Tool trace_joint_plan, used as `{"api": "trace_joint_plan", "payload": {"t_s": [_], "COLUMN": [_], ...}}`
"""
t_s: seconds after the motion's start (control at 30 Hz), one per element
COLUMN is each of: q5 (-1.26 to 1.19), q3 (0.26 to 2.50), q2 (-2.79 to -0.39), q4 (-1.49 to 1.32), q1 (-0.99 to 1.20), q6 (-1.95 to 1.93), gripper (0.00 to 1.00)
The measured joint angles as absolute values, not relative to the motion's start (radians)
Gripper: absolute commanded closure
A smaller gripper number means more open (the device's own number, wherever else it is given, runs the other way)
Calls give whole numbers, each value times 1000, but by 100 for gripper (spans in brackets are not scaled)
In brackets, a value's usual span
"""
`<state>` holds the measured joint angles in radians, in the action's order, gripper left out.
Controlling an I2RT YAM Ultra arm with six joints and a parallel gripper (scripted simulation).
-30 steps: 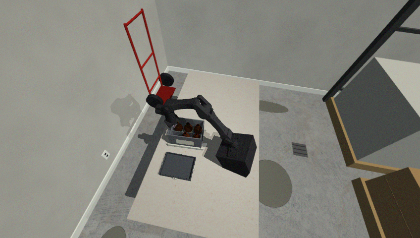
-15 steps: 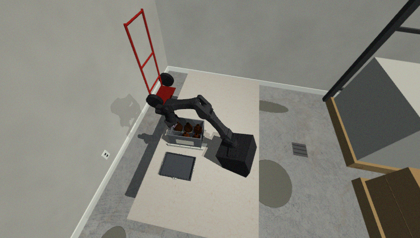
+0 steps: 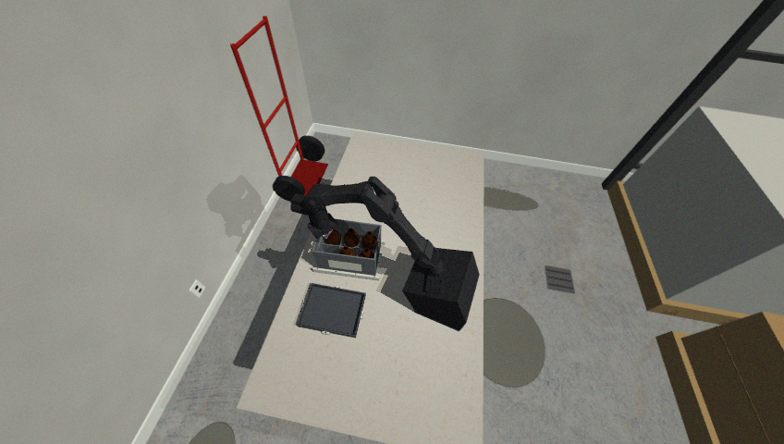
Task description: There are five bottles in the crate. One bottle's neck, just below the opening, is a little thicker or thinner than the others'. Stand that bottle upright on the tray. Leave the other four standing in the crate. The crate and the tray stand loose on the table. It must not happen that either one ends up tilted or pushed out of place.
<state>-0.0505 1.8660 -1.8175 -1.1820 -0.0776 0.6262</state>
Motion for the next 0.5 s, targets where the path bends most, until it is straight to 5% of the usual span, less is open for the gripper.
{"api": "trace_joint_plan", "payload": {"t_s": [0.5], "q5": [50], "q3": [1346], "q2": [-1478], "q4": [-1058], "q1": [-421], "q6": [387], "gripper": [100]}}
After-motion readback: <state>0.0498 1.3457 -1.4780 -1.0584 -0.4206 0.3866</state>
